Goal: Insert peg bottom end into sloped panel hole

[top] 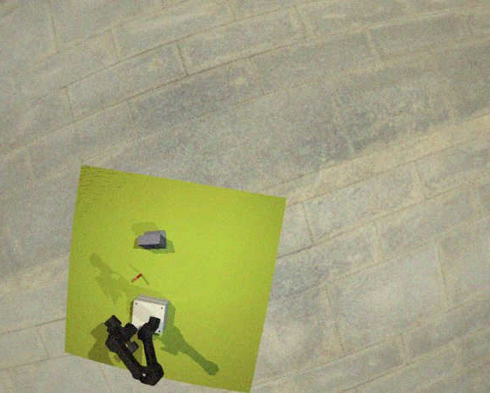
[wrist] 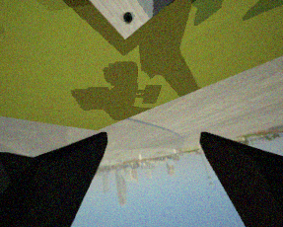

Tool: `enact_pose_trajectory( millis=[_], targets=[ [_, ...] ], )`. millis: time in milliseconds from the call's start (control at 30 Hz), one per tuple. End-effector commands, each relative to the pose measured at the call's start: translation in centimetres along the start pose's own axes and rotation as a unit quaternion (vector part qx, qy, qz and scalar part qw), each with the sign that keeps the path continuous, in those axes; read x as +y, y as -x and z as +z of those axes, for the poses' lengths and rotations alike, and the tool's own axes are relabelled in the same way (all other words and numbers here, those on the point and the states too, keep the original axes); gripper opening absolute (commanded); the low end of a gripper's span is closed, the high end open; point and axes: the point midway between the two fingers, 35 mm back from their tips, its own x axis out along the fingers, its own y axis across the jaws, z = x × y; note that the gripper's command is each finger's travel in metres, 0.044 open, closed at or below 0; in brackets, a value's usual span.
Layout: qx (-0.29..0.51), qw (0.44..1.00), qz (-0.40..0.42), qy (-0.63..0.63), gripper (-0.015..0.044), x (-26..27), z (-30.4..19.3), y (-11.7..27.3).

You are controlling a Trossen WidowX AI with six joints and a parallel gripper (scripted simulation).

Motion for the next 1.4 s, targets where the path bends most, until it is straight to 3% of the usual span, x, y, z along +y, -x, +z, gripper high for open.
enact_pose_trajectory(
  millis=[0,1367],
  targets=[
    [-0.001,1.000,0.001,0.000,0.0426,0.1,0.0,0.0],
    [-0.300,0.947,0.105,0.042,0.0440,13.9,11.3,10.3]
  ],
)
